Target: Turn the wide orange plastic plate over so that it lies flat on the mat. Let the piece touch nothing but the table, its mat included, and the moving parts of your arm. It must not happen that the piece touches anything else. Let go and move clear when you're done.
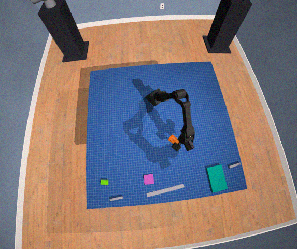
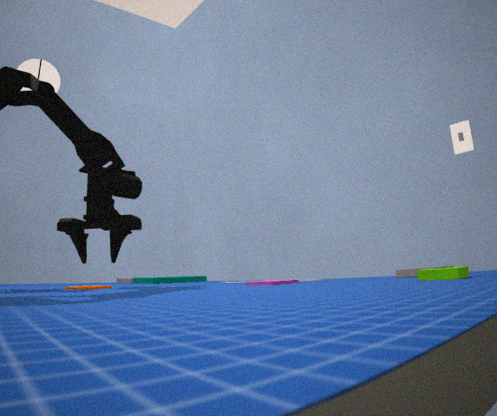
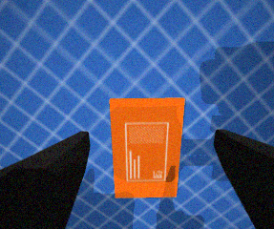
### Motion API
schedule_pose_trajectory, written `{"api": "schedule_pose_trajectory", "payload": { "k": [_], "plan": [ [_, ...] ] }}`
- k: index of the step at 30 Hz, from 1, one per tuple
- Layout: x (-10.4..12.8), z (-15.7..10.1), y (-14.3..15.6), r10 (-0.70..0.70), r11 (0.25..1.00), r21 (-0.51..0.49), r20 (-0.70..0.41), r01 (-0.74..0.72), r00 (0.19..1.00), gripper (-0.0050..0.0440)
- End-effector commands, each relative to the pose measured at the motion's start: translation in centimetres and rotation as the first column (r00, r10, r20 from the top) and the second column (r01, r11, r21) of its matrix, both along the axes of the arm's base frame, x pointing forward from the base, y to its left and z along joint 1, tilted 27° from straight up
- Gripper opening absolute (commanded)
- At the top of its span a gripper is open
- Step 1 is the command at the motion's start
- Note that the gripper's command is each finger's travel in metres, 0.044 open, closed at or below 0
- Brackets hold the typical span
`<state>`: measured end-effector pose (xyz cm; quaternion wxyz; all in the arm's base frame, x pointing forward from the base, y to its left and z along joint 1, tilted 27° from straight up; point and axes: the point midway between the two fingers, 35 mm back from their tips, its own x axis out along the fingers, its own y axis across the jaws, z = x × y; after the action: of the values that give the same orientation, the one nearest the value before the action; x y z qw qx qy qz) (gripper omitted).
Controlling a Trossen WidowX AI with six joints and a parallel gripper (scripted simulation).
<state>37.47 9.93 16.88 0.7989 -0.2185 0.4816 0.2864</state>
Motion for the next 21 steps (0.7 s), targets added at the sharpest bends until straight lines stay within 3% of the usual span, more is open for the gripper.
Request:
{"api": "schedule_pose_trajectory", "payload": {
  "k": [1,21],
  "plan": [
    [0.2,1.3,0.1,-0.004,1.000,0.008,0.033,0.004,0.999,0.0341],
    [0.5,-0.8,0.4,-0.003,1.000,0.003,0.009,0.003,1.000,0.0341]
  ]
}}
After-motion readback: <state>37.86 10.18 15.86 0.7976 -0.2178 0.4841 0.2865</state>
